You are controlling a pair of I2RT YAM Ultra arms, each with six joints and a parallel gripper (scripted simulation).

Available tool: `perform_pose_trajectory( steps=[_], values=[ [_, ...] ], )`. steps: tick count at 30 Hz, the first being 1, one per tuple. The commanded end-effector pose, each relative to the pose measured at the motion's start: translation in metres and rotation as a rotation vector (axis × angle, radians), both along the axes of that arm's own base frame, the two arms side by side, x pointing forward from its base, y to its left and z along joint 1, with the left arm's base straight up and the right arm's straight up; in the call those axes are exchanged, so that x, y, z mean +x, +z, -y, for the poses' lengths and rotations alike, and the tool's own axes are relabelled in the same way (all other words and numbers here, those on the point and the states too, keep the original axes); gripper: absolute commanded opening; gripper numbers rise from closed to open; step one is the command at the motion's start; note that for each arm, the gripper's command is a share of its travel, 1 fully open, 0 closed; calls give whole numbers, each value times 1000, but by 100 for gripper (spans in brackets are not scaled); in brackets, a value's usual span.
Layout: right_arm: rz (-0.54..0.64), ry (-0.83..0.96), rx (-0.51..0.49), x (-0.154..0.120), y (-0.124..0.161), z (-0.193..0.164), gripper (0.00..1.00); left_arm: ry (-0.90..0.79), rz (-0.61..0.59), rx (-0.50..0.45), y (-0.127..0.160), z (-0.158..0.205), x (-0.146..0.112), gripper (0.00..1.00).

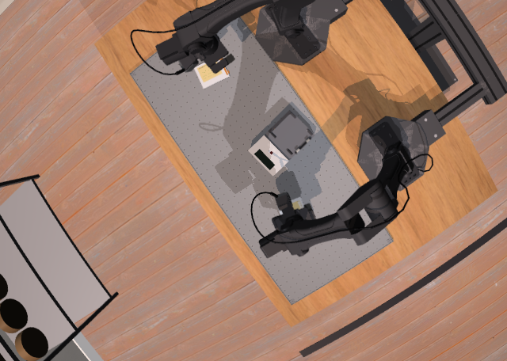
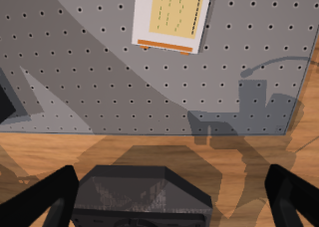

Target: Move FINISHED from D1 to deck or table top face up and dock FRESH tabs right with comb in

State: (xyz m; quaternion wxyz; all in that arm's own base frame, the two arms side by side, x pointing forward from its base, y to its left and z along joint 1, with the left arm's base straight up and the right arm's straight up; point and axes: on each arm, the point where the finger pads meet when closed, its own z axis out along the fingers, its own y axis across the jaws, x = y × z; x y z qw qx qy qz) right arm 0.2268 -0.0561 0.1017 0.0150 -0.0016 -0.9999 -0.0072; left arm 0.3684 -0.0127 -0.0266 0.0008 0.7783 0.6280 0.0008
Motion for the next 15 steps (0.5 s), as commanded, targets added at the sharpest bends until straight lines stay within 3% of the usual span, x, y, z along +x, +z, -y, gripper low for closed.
perform_pose_trajectory(
  steps=[1,15],
  values=[
    [29,-8,-14,6,11,6,100,10,4,-13,-3,1,0,0],
    [29,-8,-14,6,11,6,100,14,10,-13,-7,0,1,0]
  ],
)
